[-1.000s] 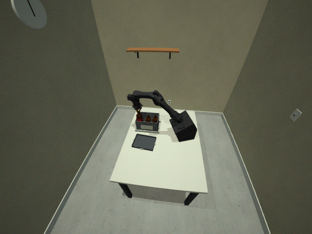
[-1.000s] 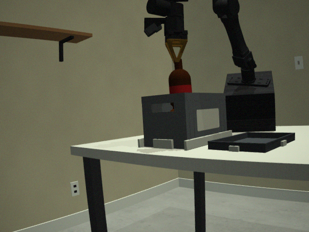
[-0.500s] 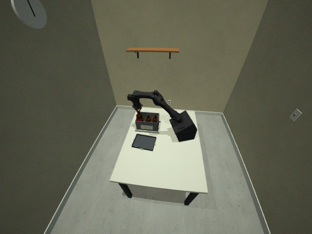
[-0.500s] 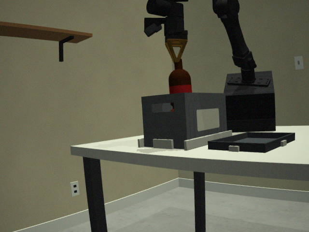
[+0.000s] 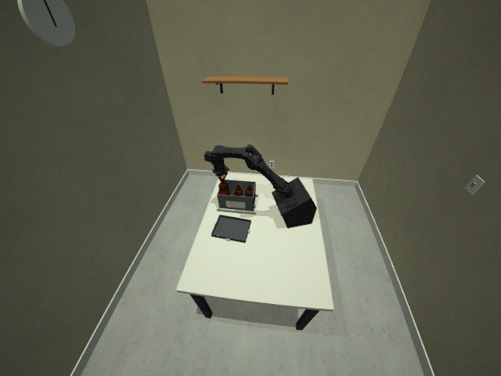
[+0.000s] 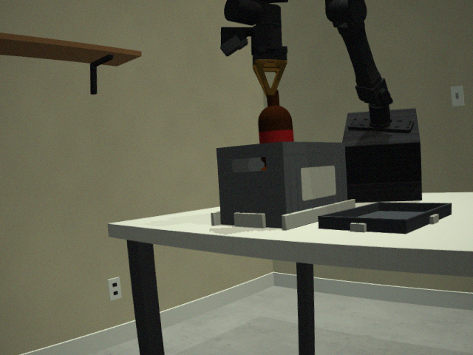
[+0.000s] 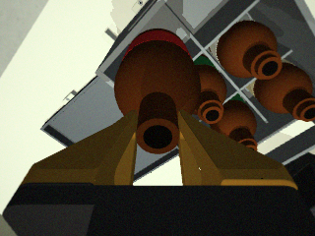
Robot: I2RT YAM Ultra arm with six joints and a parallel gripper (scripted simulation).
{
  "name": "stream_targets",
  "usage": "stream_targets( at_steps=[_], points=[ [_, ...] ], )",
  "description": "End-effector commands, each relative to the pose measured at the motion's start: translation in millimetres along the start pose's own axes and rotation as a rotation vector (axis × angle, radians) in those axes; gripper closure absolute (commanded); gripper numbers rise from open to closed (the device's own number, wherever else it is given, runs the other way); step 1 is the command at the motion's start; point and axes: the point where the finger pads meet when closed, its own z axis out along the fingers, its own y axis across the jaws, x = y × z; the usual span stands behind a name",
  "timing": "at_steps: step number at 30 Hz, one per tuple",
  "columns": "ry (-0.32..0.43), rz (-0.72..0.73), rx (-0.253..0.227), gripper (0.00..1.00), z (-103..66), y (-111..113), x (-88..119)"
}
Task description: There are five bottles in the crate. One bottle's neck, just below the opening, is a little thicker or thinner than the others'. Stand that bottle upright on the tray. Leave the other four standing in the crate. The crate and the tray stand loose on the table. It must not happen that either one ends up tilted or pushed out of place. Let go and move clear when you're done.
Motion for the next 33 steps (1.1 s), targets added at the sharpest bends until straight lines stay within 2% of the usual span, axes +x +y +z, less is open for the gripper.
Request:
stream_targets(
  at_steps=[1,20,33],
  points=[
    [-0.079,-0.010,-0.038,1.00,-34.0,6.0,-9.8],
    [-0.079,-0.012,-0.039,1.00,-35.1,6.0,-9.7],
    [-0.078,-0.012,-0.041,1.00,-46.2,4.8,-8.7]
  ],
)
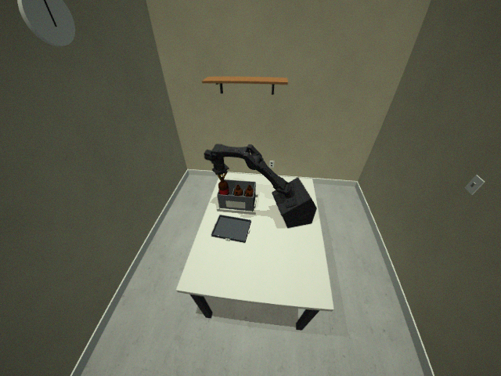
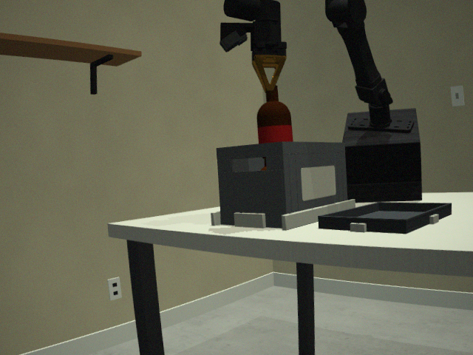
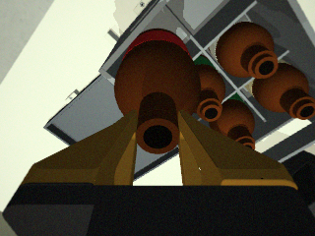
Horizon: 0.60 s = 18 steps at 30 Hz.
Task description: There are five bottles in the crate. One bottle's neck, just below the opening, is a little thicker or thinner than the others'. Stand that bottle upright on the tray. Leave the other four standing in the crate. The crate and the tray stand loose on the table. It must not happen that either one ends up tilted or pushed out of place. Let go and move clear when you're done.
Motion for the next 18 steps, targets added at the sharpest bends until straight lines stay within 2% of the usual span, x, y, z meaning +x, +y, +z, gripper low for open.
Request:
stream_targets(
  at_steps=[1,13,18],
  points=[
    [-0.071,-0.011,-0.035,1.00,-37.5,4.8,-7.0],
    [-0.071,-0.011,-0.034,1.00,-49.1,3.2,-6.4],
    [-0.056,-0.006,-0.025,1.00,-46.1,0.8,-7.6]
  ],
)
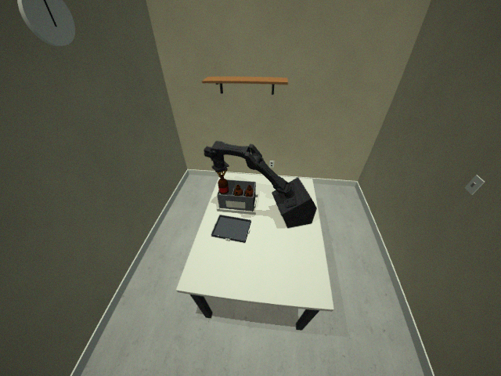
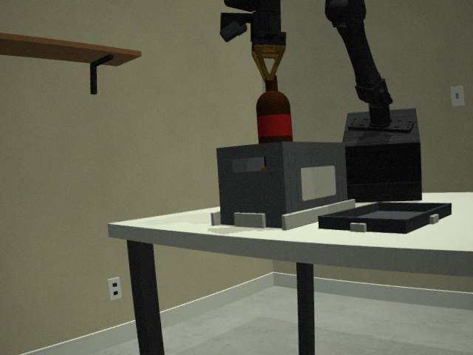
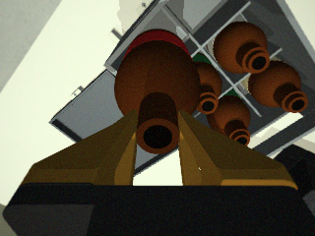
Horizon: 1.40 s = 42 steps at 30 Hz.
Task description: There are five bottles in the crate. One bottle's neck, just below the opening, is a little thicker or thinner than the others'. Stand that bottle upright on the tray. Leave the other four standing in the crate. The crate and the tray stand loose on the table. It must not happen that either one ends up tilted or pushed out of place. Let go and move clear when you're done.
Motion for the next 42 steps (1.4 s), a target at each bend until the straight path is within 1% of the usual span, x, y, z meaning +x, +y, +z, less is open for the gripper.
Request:
stream_targets(
  at_steps=[1,5,7,9,42],
  points=[
    [-0.044,-0.004,-0.017,1.00,-22.7,0.8,-7.2],
    [-0.039,-0.002,-0.012,1.00,-21.2,-0.3,-7.8],
    [-0.048,-0.005,-0.018,1.00,-26.7,0.8,-7.0],
    [-0.051,-0.006,-0.019,1.00,-28.7,1.0,-6.7],
    [-0.052,-0.004,-0.019,1.00,-27.7,1.0,-8.2]
  ],
)
